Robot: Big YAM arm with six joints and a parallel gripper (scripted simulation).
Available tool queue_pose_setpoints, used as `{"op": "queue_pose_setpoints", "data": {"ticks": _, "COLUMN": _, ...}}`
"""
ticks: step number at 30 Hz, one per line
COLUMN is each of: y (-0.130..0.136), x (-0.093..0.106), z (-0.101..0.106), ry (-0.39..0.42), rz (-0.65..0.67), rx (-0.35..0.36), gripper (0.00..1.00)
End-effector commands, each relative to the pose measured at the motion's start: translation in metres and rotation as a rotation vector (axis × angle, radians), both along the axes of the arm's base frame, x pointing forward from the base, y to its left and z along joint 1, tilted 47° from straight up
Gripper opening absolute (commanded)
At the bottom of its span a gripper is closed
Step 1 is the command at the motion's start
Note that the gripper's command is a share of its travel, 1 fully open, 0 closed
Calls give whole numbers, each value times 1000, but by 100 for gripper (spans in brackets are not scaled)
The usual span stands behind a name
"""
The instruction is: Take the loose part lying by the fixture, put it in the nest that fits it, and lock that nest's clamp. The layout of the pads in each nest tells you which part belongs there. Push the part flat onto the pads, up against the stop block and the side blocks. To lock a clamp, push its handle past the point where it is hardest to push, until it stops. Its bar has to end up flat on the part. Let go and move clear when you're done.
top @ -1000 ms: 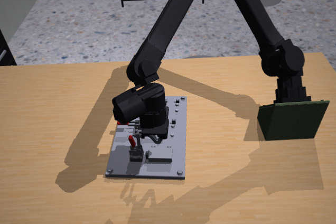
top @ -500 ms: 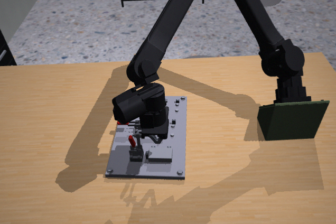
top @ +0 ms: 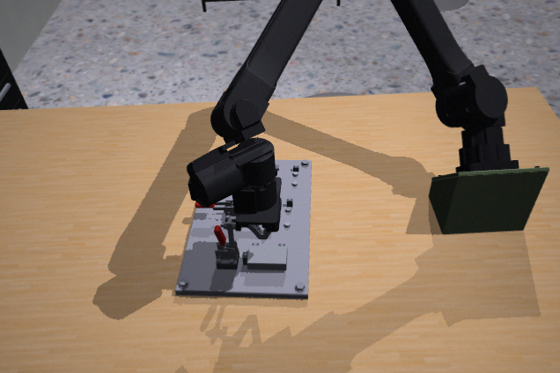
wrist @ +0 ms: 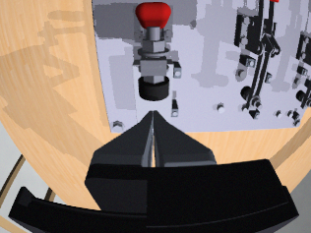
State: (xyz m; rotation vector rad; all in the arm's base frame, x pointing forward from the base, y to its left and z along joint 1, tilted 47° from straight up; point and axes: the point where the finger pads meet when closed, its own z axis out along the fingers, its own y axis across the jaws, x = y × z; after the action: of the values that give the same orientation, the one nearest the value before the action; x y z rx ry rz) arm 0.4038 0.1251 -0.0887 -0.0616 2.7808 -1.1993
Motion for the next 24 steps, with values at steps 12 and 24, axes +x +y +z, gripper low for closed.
{"op": "queue_pose_setpoints", "data": {"ticks": 12, "y": 1, "x": 8, "z": -2, "ry": -22, "rz": 24, "rx": 15, "gripper": 0}}
{"op": "queue_pose_setpoints", "data": {"ticks": 24, "y": -7, "x": 11, "z": -14, "ry": -17, "rz": 16, "rx": 12, "gripper": 0}}
